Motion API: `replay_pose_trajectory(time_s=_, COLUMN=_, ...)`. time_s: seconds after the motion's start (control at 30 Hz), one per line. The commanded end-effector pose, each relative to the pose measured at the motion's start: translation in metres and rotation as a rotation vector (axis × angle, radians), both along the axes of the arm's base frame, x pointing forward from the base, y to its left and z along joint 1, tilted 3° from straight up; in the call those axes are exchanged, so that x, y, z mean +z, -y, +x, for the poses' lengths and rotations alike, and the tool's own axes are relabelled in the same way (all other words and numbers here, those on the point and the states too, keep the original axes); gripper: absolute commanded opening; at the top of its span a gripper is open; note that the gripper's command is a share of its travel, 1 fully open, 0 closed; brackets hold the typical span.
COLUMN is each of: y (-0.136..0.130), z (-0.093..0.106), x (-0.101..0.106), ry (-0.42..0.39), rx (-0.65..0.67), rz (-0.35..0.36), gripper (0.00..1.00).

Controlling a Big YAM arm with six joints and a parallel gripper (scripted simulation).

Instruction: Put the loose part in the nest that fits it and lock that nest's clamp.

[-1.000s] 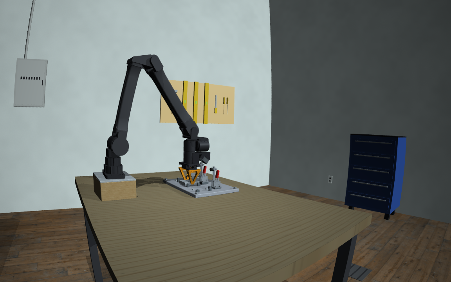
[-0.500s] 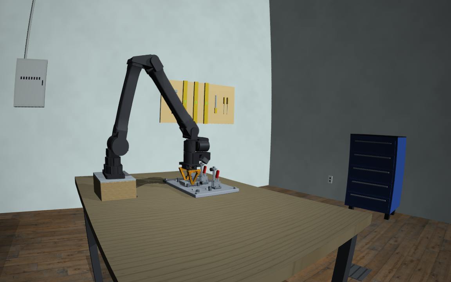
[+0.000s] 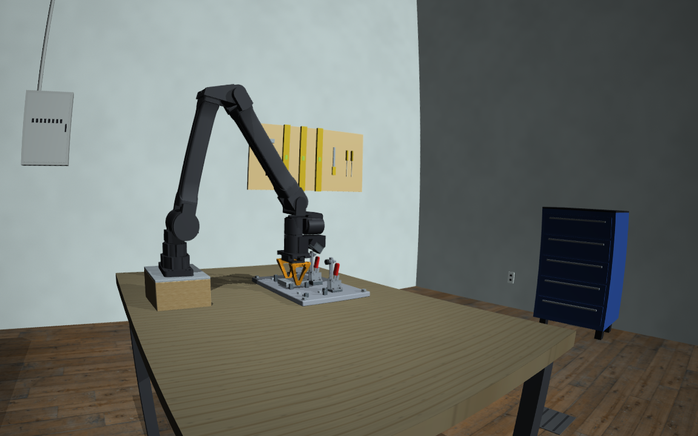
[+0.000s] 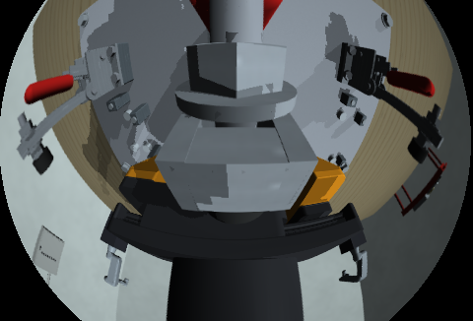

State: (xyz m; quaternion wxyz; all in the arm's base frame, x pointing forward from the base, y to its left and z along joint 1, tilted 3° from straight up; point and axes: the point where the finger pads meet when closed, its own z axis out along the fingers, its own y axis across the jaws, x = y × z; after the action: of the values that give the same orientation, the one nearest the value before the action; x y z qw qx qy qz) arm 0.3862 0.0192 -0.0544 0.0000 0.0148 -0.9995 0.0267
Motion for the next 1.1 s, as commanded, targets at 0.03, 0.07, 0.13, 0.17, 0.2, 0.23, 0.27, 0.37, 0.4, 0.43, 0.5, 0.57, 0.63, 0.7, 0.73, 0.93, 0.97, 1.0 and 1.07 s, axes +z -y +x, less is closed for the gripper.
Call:
replay_pose_trajectory(time_s=0.03, y=0.0012, z=0.0252, x=0.0113, ry=0.047, rx=0.012, rz=0.001, gripper=0.00)
replay_pose_trajectory(time_s=0.07, y=0.0012, z=0.0251, x=0.0113, ry=0.046, rx=0.012, rz=0.001, gripper=0.00)
replay_pose_trajectory(time_s=0.13, y=0.0012, z=0.0247, x=0.0108, ry=0.044, rx=0.012, rz=0.000, gripper=0.00)
replay_pose_trajectory(time_s=0.17, y=0.0011, z=0.0244, x=0.0103, ry=0.041, rx=0.012, rz=0.000, gripper=0.00)
replay_pose_trajectory(time_s=0.2, y=0.0011, z=0.0239, x=0.0098, ry=0.038, rx=0.012, rz=0.000, gripper=0.00)
replay_pose_trajectory(time_s=0.23, y=0.0011, z=0.0239, x=0.0098, ry=0.038, rx=0.012, rz=0.000, gripper=0.00)
replay_pose_trajectory(time_s=0.27, y=0.0011, z=0.0239, x=0.0098, ry=0.038, rx=0.012, rz=0.000, gripper=0.00)
replay_pose_trajectory(time_s=0.37, y=0.0010, z=0.0228, x=0.0089, ry=0.030, rx=0.012, rz=0.000, gripper=0.00)
replay_pose_trajectory(time_s=0.4, y=0.0009, z=0.0234, x=0.0097, ry=0.032, rx=0.013, rz=0.000, gripper=0.00)
replay_pose_trajectory(time_s=0.43, y=0.0008, z=0.0242, x=0.0102, ry=0.035, rx=0.013, rz=0.000, gripper=0.00)
replay_pose_trajectory(time_s=0.5, y=0.0007, z=0.0243, x=0.0106, ry=0.035, rx=0.013, rz=0.000, gripper=0.00)
replay_pose_trajectory(time_s=0.57, y=0.0007, z=0.0242, x=0.0105, ry=0.035, rx=0.013, rz=0.000, gripper=0.00)
replay_pose_trajectory(time_s=0.63, y=0.0007, z=0.0248, x=0.0105, ry=0.037, rx=0.013, rz=0.000, gripper=0.00)
replay_pose_trajectory(time_s=0.7, y=0.0007, z=0.0248, x=0.0105, ry=0.037, rx=0.013, rz=0.000, gripper=0.00)
replay_pose_trajectory(time_s=0.73, y=0.0007, z=0.0248, x=0.0105, ry=0.037, rx=0.013, rz=0.000, gripper=0.00)
replay_pose_trajectory(time_s=0.93, y=0.0007, z=0.0248, x=0.0105, ry=0.037, rx=0.013, rz=0.000, gripper=0.00)
replay_pose_trajectory(time_s=0.97, y=0.0007, z=0.0248, x=0.0105, ry=0.037, rx=0.013, rz=0.000, gripper=0.00)
replay_pose_trajectory(time_s=1.0, y=0.0007, z=0.0248, x=0.0105, ry=0.037, rx=0.013, rz=0.000, gripper=0.00)
replay_pose_trajectory(time_s=1.07, y=0.0007, z=0.0248, x=0.0105, ry=0.037, rx=0.013, rz=0.000, gripper=0.92)
